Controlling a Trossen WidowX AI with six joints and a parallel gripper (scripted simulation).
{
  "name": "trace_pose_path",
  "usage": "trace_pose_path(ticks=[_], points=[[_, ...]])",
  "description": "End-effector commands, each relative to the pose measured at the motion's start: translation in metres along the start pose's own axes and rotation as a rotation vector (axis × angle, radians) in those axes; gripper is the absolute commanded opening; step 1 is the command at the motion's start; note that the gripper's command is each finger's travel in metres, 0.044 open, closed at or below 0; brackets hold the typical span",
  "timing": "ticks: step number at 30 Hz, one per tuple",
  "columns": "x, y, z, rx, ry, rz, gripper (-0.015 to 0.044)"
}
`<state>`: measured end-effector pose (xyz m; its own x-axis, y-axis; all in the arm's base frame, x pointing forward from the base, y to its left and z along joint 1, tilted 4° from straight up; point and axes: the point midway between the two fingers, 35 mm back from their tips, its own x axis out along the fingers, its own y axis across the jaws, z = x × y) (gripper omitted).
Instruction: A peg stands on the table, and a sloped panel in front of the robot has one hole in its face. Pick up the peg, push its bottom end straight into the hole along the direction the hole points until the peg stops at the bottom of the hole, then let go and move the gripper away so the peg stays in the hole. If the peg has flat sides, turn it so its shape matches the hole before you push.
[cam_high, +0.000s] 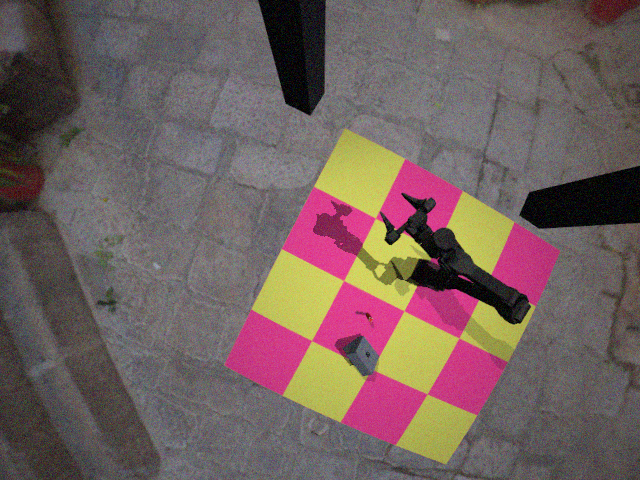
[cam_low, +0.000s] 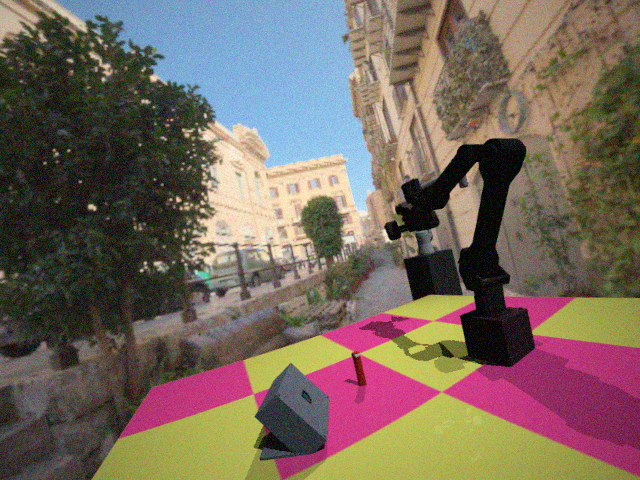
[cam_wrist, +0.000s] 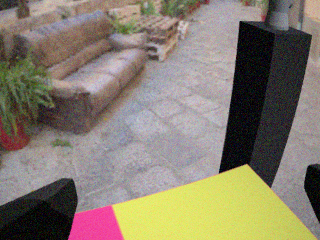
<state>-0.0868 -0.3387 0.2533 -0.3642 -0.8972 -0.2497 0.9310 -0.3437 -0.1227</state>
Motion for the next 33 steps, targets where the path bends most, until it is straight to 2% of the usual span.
trace_pose_path(ticks=[1, 18, 33], points=[[0.002, 0.018, -0.001, -0.039, 0.023, 0.054, 0.044], [0.001, 0.105, -0.033, -0.242, 0.174, 0.306, 0.044], [-0.022, 0.176, -0.063, -0.424, 0.271, 0.524, 0.044]])
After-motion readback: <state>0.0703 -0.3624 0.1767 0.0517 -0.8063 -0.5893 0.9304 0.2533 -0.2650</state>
